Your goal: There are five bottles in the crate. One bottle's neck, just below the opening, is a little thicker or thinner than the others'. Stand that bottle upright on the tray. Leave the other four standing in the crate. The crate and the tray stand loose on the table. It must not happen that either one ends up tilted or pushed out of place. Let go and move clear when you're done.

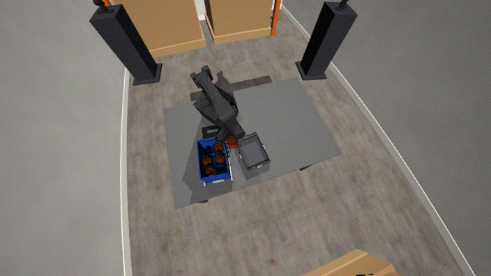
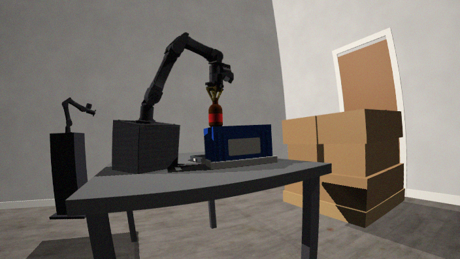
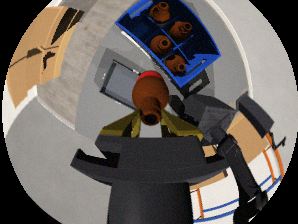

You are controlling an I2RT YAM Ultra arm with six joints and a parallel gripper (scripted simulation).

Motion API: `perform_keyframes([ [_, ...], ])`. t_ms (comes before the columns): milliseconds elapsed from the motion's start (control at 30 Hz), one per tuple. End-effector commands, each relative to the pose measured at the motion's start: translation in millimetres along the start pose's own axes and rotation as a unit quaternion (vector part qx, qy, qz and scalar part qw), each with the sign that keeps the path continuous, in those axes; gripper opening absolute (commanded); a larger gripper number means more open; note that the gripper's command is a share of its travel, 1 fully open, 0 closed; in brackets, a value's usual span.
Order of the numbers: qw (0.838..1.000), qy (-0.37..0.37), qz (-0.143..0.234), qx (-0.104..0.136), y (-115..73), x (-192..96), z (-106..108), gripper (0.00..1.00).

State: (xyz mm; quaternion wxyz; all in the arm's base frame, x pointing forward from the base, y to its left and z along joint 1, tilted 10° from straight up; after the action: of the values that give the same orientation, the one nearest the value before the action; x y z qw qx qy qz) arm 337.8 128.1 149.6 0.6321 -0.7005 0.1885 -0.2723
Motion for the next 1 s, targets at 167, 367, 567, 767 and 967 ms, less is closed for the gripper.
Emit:
perform_keyframes([
  [167,1.000,0.009,-0.015,0.015,-19.6,-10,24,0.00],
  [367,1.000,0.010,-0.018,0.022,-24.8,-18,37,0.00],
  [567,0.999,0.011,-0.019,0.027,-28.6,-24,44,0.00],
  [767,1.000,0.009,-0.015,0.016,-19.7,-32,57,0.00],
  [967,1.000,0.009,-0.016,0.017,-20.3,-39,67,0.00],
])
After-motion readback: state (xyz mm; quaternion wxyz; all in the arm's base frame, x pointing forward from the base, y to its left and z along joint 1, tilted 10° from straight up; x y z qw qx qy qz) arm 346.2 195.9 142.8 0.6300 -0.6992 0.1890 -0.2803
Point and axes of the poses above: the point where the finger pads meet when closed, its own y axis out along the fingers, its own z axis across the jaws, x = y × z, the point moved 1 cm from there along -y, back along the fingers, and after that the axes turned 2 degrees about -y, right-handed, at the moved point
